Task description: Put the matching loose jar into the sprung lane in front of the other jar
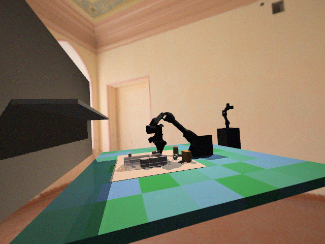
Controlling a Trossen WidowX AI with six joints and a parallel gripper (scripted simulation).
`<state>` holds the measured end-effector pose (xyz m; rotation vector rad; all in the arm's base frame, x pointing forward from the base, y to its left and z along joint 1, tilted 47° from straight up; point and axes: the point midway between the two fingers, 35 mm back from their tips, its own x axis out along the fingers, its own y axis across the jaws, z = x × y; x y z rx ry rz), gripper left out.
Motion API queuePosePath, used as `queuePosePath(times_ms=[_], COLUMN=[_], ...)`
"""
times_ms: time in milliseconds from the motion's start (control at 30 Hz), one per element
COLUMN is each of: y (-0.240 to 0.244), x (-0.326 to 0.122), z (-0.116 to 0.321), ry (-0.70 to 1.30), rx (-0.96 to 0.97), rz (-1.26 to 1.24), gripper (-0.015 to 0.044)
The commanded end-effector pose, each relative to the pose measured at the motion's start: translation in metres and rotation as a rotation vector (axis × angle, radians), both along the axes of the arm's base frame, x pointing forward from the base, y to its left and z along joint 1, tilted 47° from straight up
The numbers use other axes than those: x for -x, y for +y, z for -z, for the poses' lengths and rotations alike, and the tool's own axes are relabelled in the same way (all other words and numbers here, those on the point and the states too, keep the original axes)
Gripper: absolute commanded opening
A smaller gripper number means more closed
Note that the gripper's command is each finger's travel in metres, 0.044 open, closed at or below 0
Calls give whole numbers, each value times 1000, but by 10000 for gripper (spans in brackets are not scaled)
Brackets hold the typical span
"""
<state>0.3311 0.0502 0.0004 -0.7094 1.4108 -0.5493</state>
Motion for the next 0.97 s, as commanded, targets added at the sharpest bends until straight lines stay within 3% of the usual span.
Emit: queuePosePath(times_ms=[0, 933], y=[1, 1], x=[2, 81], z=[-2, -6], ry=[-4, 1], rx=[-6, -7], rz=[8, 7], gripper=[289, 289])
